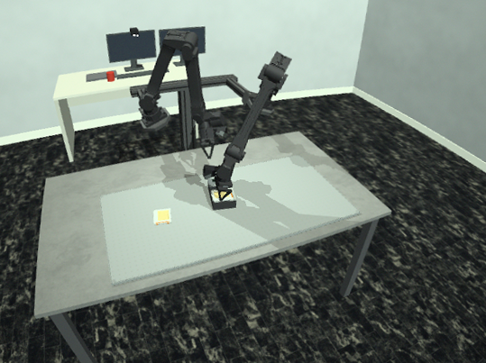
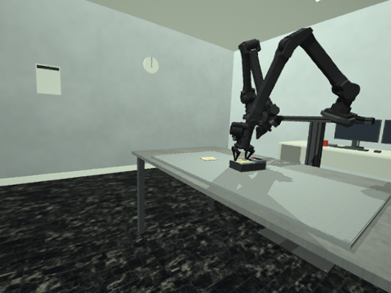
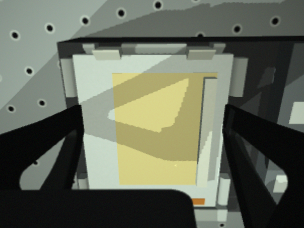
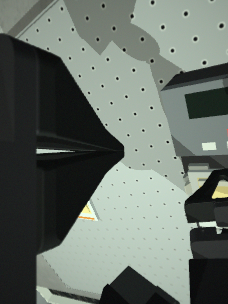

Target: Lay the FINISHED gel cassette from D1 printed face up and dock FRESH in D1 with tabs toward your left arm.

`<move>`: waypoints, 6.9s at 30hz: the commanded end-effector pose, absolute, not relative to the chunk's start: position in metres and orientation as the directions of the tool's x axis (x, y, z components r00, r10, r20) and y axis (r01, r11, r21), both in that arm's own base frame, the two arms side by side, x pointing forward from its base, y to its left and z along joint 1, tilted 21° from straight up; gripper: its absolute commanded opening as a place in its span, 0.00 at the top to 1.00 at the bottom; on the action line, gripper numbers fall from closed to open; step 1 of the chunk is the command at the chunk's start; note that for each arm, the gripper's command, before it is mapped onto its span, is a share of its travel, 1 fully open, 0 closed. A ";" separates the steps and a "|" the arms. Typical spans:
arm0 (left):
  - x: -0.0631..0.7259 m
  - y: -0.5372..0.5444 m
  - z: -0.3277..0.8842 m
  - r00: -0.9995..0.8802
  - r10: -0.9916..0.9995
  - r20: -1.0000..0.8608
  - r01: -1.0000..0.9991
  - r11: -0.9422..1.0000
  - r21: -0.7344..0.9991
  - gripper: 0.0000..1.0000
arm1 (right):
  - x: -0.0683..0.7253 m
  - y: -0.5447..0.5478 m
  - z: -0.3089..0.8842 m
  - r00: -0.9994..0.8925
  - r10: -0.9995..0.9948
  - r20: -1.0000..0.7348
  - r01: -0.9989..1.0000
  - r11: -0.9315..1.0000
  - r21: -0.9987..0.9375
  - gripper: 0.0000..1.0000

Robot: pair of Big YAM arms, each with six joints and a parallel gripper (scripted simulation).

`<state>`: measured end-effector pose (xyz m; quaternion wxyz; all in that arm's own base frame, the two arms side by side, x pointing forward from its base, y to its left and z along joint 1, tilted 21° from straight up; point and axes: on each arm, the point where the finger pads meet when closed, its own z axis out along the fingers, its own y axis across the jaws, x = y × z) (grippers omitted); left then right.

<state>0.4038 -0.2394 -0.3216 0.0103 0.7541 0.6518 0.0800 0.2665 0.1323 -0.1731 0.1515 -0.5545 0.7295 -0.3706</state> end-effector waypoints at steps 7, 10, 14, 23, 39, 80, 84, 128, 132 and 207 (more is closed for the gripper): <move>0.407 -0.242 -0.319 0.138 0.984 0.110 0.980 -0.152 0.127 1.00 | 0.263 0.141 -0.163 -0.331 -0.927 0.176 -0.691 0.111 -0.715 1.00; 0.407 -0.242 -0.319 0.138 0.984 0.110 0.980 -0.152 0.127 1.00 | 0.263 0.141 -0.163 -0.331 -0.927 0.176 -0.691 0.111 -0.715 1.00; 0.407 -0.242 -0.319 0.138 0.984 0.110 0.980 -0.152 0.127 1.00 | 0.262 0.143 -0.156 -0.332 -0.927 0.176 -0.690 0.111 -0.715 1.00; 0.407 -0.242 -0.319 0.138 0.984 0.110 0.980 -0.152 0.127 1.00 | 0.261 0.146 -0.148 -0.332 -0.927 0.176 -0.690 0.111 -0.715 1.00; 0.407 -0.242 -0.319 0.138 0.984 0.110 0.980 -0.152 0.127 1.00 | 0.258 0.151 -0.133 -0.331 -0.927 0.176 -0.690 0.111 -0.715 1.00; 0.407 -0.242 -0.319 0.138 0.984 0.110 0.980 -0.152 0.127 1.00 | 0.253 0.162 -0.103 -0.331 -0.927 0.175 -0.690 0.112 -0.715 1.00; 0.407 -0.242 -0.319 0.138 0.984 0.110 0.980 -0.152 0.127 1.00 | 0.253 0.163 -0.100 -0.332 -0.928 0.169 -0.687 0.115 -0.717 1.00; 0.407 -0.242 -0.319 0.138 0.984 0.110 0.980 -0.152 0.127 1.00 | 0.259 0.187 -0.076 -0.333 -0.933 0.139 -0.676 0.133 -0.725 1.00; 0.407 -0.242 -0.319 0.138 0.984 0.110 0.980 -0.152 0.127 1.00 | 0.259 0.187 -0.076 -0.333 -0.933 0.139 -0.676 0.133 -0.725 1.00; 0.407 -0.242 -0.319 0.138 0.984 0.110 0.980 -0.152 0.127 1.00 | 0.341 -0.095 0.038 -0.971 0.090 -0.223 0.150 0.951 -0.270 1.00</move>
